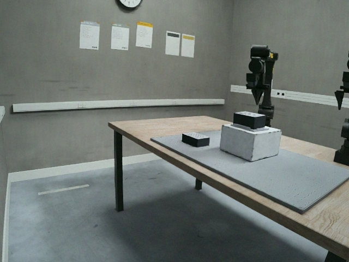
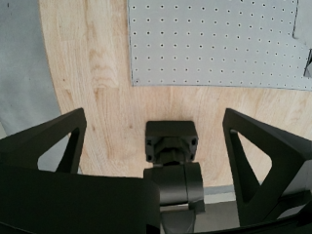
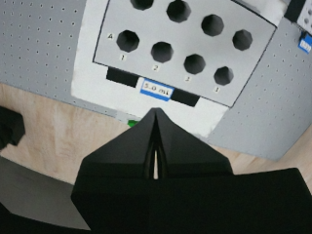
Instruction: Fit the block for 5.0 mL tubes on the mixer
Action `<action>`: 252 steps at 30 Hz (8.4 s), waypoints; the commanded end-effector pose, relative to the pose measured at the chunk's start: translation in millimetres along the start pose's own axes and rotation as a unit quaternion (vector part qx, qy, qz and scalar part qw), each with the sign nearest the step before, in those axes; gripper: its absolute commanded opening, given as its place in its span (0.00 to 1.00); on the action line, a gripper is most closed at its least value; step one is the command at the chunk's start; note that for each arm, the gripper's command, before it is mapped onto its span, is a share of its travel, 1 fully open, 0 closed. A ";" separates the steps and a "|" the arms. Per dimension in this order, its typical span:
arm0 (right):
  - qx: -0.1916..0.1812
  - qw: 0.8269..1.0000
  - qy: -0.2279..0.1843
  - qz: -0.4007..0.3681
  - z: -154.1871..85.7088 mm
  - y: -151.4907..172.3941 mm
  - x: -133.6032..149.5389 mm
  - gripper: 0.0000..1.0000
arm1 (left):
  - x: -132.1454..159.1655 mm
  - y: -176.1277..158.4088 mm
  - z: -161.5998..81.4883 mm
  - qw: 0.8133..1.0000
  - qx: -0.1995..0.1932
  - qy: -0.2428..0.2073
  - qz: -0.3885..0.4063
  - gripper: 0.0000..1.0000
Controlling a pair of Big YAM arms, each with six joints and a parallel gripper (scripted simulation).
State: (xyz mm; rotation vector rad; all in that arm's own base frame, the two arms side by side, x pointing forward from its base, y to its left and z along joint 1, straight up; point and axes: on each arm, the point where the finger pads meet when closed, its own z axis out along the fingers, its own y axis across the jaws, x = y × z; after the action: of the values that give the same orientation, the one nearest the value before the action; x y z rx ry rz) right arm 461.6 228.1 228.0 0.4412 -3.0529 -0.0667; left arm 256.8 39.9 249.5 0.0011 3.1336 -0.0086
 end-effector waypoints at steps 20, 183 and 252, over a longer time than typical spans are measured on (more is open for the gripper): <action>-0.003 0.979 -0.022 0.204 -1.6 -2.2 -22.2 0.00 | -15.0 4.6 -27.1 0.999 -0.006 -0.034 -0.002 1.00; -0.004 0.985 -0.019 0.171 -22.7 -8.7 -19.5 1.00 | -14.7 3.3 -21.7 1.000 -0.005 -0.027 0.001 1.00; 0.011 0.988 -0.024 0.149 -31.3 -149.3 212.2 1.00 | -17.1 3.1 -25.4 0.999 -0.006 -0.033 0.002 1.00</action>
State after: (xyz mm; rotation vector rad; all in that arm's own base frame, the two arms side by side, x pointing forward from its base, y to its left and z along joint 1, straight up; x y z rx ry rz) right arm 311.0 34.9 275.0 -0.0470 -3.1768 -0.0394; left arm 256.8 39.9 249.3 0.0011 3.1342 -0.0087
